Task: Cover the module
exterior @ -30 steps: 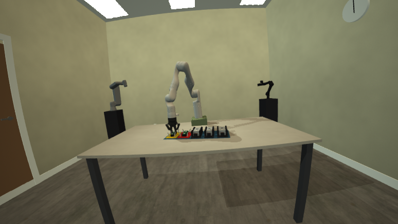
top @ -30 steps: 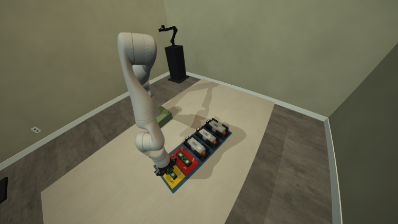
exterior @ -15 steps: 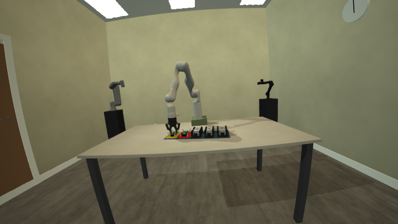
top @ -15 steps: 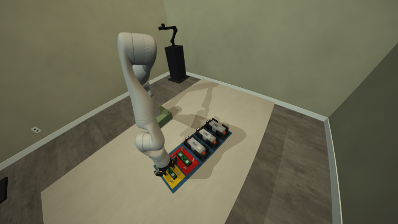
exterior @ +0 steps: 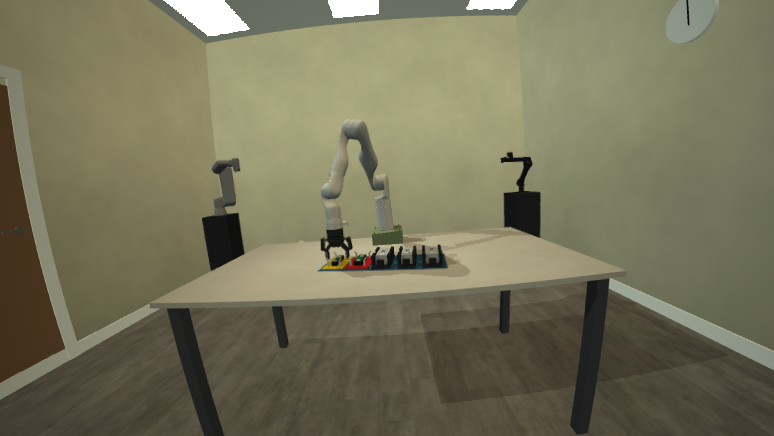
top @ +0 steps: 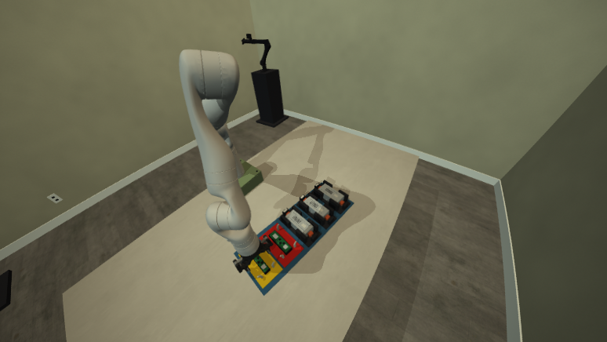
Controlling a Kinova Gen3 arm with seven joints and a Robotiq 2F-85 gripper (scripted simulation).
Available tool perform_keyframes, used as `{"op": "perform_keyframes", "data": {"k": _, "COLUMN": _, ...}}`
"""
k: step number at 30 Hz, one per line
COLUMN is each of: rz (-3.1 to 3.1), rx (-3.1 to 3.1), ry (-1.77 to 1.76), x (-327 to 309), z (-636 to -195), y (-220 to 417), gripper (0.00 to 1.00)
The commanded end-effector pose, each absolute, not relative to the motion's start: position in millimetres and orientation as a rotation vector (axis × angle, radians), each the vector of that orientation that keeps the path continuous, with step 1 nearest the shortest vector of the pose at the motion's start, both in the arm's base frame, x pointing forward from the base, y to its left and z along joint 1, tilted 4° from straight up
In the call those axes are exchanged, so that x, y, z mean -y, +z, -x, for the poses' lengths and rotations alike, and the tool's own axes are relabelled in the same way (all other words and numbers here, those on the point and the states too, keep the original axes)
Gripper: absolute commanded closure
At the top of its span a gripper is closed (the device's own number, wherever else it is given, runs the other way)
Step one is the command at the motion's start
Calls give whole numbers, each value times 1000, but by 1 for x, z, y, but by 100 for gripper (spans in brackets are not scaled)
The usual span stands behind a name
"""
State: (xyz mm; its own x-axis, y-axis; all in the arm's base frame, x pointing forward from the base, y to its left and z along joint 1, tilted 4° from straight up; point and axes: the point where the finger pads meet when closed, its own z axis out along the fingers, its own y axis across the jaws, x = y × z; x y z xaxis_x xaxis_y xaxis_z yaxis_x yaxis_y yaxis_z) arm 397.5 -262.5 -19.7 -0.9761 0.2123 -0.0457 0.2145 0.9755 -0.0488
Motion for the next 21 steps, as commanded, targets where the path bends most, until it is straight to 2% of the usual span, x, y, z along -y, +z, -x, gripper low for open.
{"op": "perform_keyframes", "data": {"k": 1, "rz": -333, "rx": -3081, "ry": -84, "x": 263, "z": -398, "y": -19, "gripper": 0}}
{"op": "perform_keyframes", "data": {"k": 14, "rz": -333, "rx": -3081, "ry": -84, "x": 263, "z": -398, "y": -19, "gripper": 0}}
{"op": "perform_keyframes", "data": {"k": 21, "rz": -333, "rx": -3081, "ry": -84, "x": 260, "z": -397, "y": 23, "gripper": 0}}
